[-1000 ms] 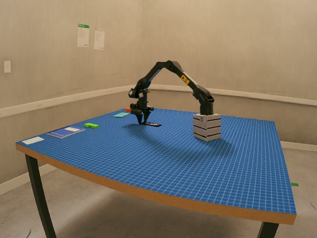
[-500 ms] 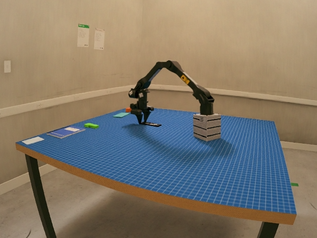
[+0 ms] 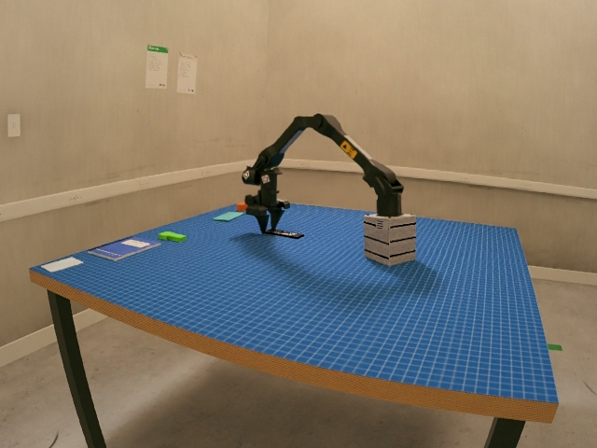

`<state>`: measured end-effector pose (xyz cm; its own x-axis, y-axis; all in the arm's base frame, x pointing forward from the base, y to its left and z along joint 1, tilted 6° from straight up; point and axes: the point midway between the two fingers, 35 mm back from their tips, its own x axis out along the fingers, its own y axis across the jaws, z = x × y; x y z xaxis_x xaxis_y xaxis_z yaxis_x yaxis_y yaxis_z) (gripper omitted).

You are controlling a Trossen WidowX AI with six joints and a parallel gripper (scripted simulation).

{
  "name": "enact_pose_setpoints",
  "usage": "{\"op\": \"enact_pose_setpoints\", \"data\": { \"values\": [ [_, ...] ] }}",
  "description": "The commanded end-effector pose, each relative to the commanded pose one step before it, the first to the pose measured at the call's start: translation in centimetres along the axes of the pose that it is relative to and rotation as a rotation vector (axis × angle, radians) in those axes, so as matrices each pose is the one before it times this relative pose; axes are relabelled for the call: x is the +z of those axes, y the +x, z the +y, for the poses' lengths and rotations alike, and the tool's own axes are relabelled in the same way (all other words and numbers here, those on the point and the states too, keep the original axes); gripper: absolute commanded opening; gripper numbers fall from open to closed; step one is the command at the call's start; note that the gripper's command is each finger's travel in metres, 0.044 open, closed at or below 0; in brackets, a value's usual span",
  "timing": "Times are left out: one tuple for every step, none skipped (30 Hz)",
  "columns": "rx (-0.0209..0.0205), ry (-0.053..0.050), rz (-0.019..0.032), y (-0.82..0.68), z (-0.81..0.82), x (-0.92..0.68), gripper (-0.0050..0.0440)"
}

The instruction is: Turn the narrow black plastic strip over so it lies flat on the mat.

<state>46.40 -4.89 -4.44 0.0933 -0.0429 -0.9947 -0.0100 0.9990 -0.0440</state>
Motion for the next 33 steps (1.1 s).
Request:
{"op": "enact_pose_setpoints", "data": {
  "values": [
    [-0.00358, 0.0013, -0.01005, -0.321, -0.226, 0.195, 0.0277],
    [0.00000, 0.0000, 0.00000, 0.000, 0.000, 0.000, 0.0277],
    [0.00000, 0.0000, 0.00000, 0.000, 0.000, 0.000, 0.0277],
    [0.00000, 0.0000, 0.00000, 0.000, 0.000, 0.000, 0.0277],
    [0.00000, 0.0000, 0.00000, 0.000, 0.000, 0.000, 0.0229],
    [0.00000, 0.0000, 0.00000, 0.000, 0.000, 0.000, 0.0229],
    [0.00000, 0.0000, 0.00000, 0.000, 0.000, 0.000, 0.0229],
    [0.00000, 0.0000, 0.00000, 0.000, 0.000, 0.000, 0.0229],
    [0.00000, 0.0000, 0.00000, 0.000, 0.000, 0.000, 0.0229],
    [0.00000, 0.0000, 0.00000, 0.000, 0.000, 0.000, 0.0229],
    [0.00000, 0.0000, 0.00000, 0.000, 0.000, 0.000, 0.0229],
    [0.00000, 0.0000, 0.00000, 0.000, 0.000, 0.000, 0.0229],
    [0.00000, 0.0000, 0.00000, 0.000, 0.000, 0.000, 0.0229],
    [0.00000, 0.0000, 0.00000, 0.000, 0.000, 0.000, 0.0229],
    [0.00000, 0.0000, 0.00000, 0.000, 0.000, 0.000, 0.0229],
    [0.00000, 0.0000, 0.00000, 0.000, 0.000, 0.000, 0.0229],
    [0.00000, 0.0000, 0.00000, 0.000, 0.000, 0.000, 0.0229],
    [0.00000, 0.0000, 0.00000, 0.000, 0.000, 0.000, 0.0229],
    [0.00000, 0.0000, 0.00000, 0.000, 0.000, 0.000, 0.0229],
    [0.00000, 0.0000, 0.00000, 0.000, 0.000, 0.000, 0.0229],
    [0.00000, 0.0000, 0.00000, 0.000, 0.000, 0.000, 0.0229],
    [0.00000, 0.0000, 0.00000, 0.000, 0.000, 0.000, 0.0229],
    [0.00000, 0.0000, 0.00000, 0.000, 0.000, 0.000, 0.0229],
    [0.00000, 0.0000, 0.00000, 0.000, 0.000, 0.000, 0.0229],
    [0.00000, 0.0000, 0.00000, 0.000, 0.000, 0.000, 0.0229],
    [0.00000, 0.0000, 0.00000, 0.000, 0.000, 0.000, 0.0229],
    [0.00000, 0.0000, 0.00000, 0.000, 0.000, 0.000, 0.0229],
    [0.00000, 0.0000, 0.00000, 0.000, 0.000, 0.000, 0.0229],
    [0.00000, 0.0000, 0.00000, 0.000, 0.000, 0.000, 0.0229],
    [0.00000, 0.0000, 0.00000, 0.000, 0.000, 0.000, 0.0229],
    [0.00000, 0.0000, 0.00000, 0.000, 0.000, 0.000, 0.0229],
    [0.00000, 0.0000, 0.00000, 0.000, 0.000, 0.000, 0.0229],
    [0.00000, 0.0000, 0.00000, 0.000, 0.000, 0.000, 0.0229]
  ]
}}
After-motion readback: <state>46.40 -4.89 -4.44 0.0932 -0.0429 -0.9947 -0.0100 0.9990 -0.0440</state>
